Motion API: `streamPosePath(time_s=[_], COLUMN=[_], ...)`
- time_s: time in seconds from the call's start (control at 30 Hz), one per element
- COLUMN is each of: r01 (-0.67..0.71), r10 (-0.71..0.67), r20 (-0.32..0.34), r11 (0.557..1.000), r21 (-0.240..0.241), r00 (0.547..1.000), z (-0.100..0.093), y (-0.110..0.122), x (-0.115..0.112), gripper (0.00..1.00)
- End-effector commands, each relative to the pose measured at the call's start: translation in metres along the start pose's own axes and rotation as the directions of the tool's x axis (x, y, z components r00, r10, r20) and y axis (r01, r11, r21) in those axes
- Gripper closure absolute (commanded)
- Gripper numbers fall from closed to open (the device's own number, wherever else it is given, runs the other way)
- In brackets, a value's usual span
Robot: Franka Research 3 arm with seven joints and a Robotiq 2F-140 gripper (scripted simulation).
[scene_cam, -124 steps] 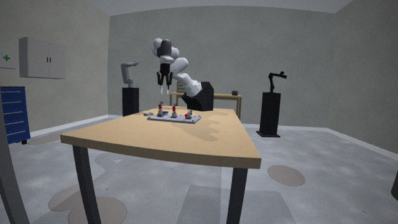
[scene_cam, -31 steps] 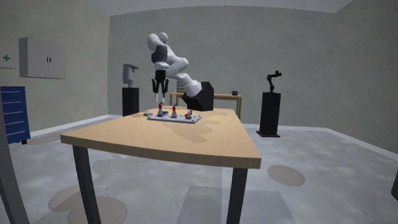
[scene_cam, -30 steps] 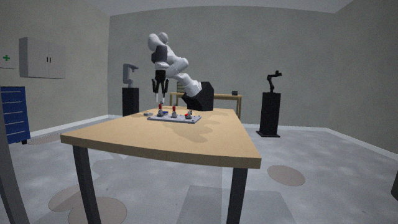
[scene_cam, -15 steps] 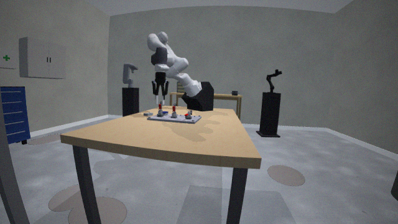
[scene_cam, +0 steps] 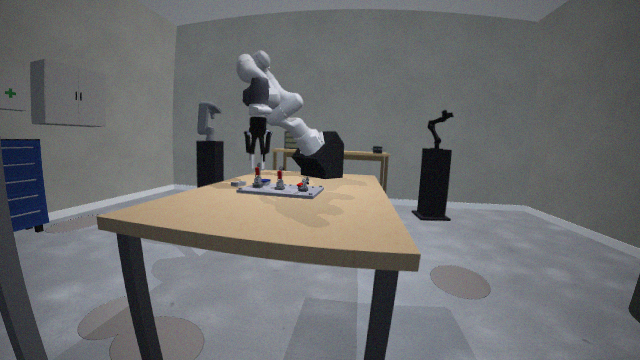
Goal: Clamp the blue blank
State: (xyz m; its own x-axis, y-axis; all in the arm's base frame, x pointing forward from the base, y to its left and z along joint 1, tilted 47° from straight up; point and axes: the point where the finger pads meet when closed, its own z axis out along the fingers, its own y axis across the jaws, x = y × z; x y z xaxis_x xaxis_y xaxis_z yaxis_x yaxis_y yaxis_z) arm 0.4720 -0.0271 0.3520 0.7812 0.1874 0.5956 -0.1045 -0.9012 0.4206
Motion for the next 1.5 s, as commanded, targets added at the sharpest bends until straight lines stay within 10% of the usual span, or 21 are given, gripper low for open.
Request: streamPosePath(time_s=[0.0, 0.97, 1.0, 1.47], r01=[-0.006, -0.006, -0.006, -0.006], r10=[0.006, 0.006, 0.006, 0.006], r20=[-0.004, -0.004, -0.004, -0.004], r11=[1.0, 1.0, 1.0, 1.0], r21=[0.002, 0.002, 0.002, 0.002], r00=[1.0, 1.0, 1.0, 1.0], z=[0.0, 0.029, 0.029, 0.029], y=[0.0, 0.0, 0.0, 0.0], x=[0.002, 0.003, 0.003, 0.003], gripper=[0.72, 0.72, 1.0, 1.0])
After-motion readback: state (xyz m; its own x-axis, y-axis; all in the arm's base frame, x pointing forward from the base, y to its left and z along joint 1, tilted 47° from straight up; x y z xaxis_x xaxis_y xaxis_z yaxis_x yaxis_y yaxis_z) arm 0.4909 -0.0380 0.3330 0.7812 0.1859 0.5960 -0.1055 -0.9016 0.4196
